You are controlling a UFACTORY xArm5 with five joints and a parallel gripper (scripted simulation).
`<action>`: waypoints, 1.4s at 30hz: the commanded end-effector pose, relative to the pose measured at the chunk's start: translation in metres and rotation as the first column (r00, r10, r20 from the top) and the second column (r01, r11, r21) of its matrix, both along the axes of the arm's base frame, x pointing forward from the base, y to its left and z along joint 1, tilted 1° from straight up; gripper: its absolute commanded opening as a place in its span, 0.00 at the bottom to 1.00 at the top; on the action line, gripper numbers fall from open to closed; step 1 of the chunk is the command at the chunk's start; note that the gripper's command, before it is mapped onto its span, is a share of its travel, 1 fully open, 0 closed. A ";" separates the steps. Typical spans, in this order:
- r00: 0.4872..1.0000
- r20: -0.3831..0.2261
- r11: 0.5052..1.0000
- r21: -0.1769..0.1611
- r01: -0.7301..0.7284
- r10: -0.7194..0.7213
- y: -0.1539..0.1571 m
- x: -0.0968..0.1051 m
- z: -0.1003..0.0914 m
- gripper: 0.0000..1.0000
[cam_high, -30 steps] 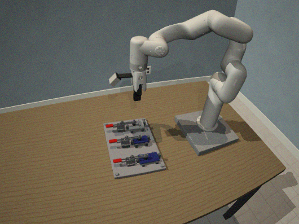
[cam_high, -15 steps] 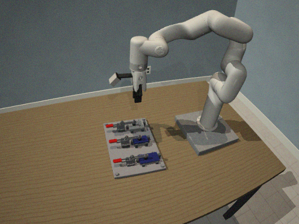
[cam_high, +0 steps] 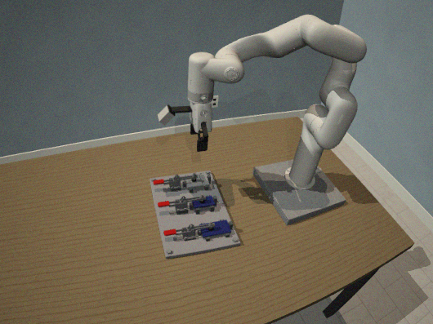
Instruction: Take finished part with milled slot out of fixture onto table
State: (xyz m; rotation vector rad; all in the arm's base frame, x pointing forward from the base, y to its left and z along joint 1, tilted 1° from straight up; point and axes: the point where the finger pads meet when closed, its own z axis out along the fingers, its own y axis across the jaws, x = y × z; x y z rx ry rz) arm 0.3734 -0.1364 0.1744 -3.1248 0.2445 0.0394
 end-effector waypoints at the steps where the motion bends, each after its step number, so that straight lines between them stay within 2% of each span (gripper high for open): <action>1: 1.000 0.004 1.000 -0.001 0.000 0.000 0.000 0.001 0.001 1.00; 26: 1.000 0.004 1.000 -0.001 0.000 0.000 0.000 0.001 0.001 1.00; 27: 1.000 0.004 1.000 -0.001 0.000 0.000 0.000 0.001 0.001 0.47; 42: 1.000 0.004 1.000 -0.001 0.000 0.000 0.000 0.001 0.001 0.47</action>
